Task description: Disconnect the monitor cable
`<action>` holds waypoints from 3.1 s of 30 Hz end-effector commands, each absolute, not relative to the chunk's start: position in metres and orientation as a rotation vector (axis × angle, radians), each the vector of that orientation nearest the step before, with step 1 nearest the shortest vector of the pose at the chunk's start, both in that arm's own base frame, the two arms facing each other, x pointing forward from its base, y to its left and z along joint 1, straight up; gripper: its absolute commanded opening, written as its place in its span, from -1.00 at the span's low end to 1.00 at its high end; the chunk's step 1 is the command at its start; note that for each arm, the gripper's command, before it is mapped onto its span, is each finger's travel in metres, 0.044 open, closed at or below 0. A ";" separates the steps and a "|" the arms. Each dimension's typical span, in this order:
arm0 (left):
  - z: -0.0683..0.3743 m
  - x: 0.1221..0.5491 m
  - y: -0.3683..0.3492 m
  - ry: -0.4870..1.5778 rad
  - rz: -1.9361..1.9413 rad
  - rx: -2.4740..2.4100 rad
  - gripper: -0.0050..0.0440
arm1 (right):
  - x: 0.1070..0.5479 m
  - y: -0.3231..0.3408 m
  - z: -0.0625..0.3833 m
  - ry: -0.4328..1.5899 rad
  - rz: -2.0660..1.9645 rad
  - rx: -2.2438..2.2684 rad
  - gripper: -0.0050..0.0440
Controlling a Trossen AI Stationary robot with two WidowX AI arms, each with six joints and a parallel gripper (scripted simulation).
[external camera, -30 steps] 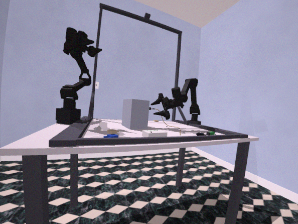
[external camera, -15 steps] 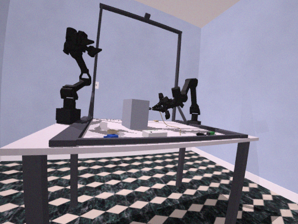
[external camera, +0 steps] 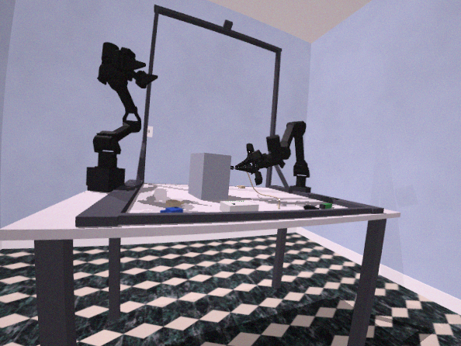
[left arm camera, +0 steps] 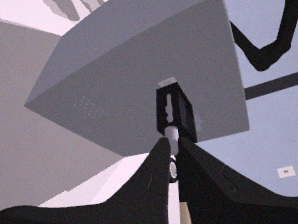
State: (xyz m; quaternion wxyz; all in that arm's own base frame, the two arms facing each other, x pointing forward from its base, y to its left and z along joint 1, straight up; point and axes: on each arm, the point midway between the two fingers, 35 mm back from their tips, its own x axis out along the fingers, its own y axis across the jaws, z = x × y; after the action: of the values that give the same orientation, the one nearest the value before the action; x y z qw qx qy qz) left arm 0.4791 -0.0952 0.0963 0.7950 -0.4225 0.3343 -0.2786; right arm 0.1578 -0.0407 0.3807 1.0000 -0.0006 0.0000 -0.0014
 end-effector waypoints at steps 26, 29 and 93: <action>0.102 0.483 -0.093 0.702 -0.675 -1.160 -0.80 | 0.158 -0.039 0.383 -0.001 0.000 -0.005 1.00; 0.101 0.483 -0.093 0.703 -0.686 -1.207 -0.80 | 0.158 -0.039 0.383 -0.001 0.000 -0.005 1.00; 0.100 0.488 -0.093 0.679 -0.695 -1.302 1.00 | 0.158 -0.039 0.383 -0.001 0.000 -0.005 1.00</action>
State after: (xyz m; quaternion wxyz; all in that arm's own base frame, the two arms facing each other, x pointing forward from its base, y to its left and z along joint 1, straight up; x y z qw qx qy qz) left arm 0.4828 -0.0921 0.0798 0.6571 -0.6114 0.3212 -0.3020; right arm 0.1578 -0.0407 0.3807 1.0000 -0.0006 0.0000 -0.0014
